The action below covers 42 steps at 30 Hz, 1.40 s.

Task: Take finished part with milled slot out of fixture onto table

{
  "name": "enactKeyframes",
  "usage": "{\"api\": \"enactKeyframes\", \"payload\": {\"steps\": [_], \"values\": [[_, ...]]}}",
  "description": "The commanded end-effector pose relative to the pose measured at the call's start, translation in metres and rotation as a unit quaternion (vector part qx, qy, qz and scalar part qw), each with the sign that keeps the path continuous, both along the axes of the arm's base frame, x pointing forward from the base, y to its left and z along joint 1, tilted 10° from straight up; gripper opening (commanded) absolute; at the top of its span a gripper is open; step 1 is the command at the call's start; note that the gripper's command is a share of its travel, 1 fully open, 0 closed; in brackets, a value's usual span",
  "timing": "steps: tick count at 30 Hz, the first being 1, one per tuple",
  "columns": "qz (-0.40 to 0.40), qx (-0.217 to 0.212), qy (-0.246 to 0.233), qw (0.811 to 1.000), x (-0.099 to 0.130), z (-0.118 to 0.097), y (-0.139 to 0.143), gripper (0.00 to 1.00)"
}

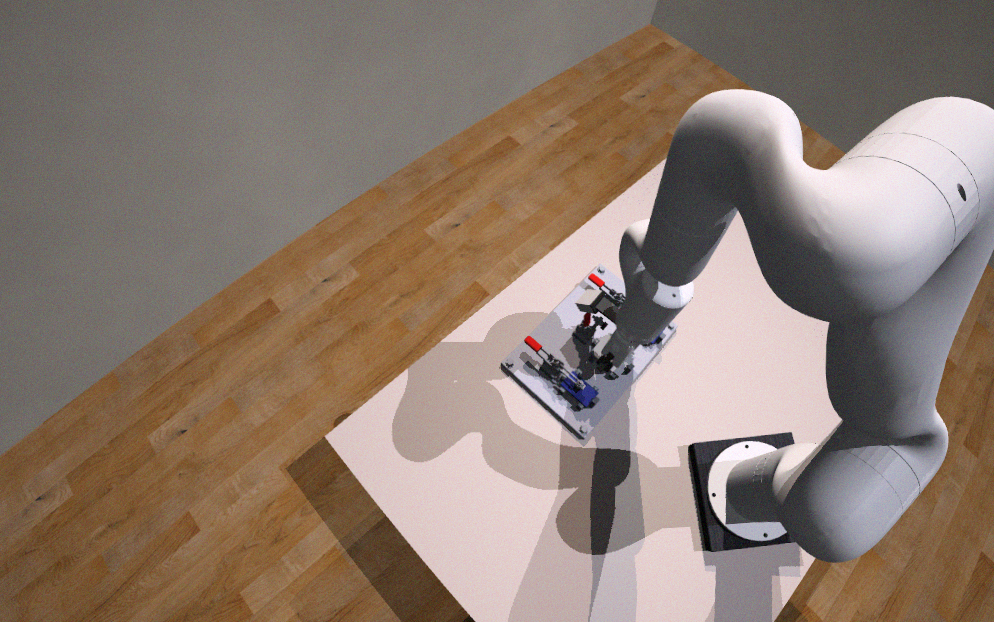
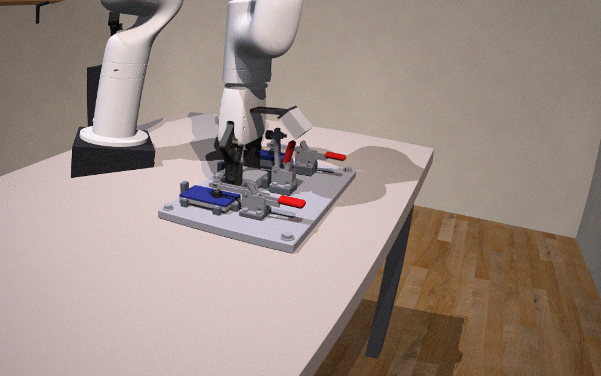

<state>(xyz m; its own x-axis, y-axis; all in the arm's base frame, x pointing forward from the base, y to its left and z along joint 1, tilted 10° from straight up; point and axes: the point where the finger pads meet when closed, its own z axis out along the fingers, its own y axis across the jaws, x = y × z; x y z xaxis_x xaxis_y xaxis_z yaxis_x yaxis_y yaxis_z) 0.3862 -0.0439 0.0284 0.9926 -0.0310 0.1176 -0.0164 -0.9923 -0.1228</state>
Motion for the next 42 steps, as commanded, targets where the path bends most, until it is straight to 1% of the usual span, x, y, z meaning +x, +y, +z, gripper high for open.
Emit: {"api": "enactKeyframes", "payload": {"steps": [1,13,42], "values": [[0.0,0.0,-0.001,1.0,0.001,0.0,0.0,0.0],[0.0,0.0,-0.001,1.0,0.0,0.004,-0.001,0.0],[0.0,0.0,-0.001,1.0,-0.003,0.03,-0.004,0.0]]}}
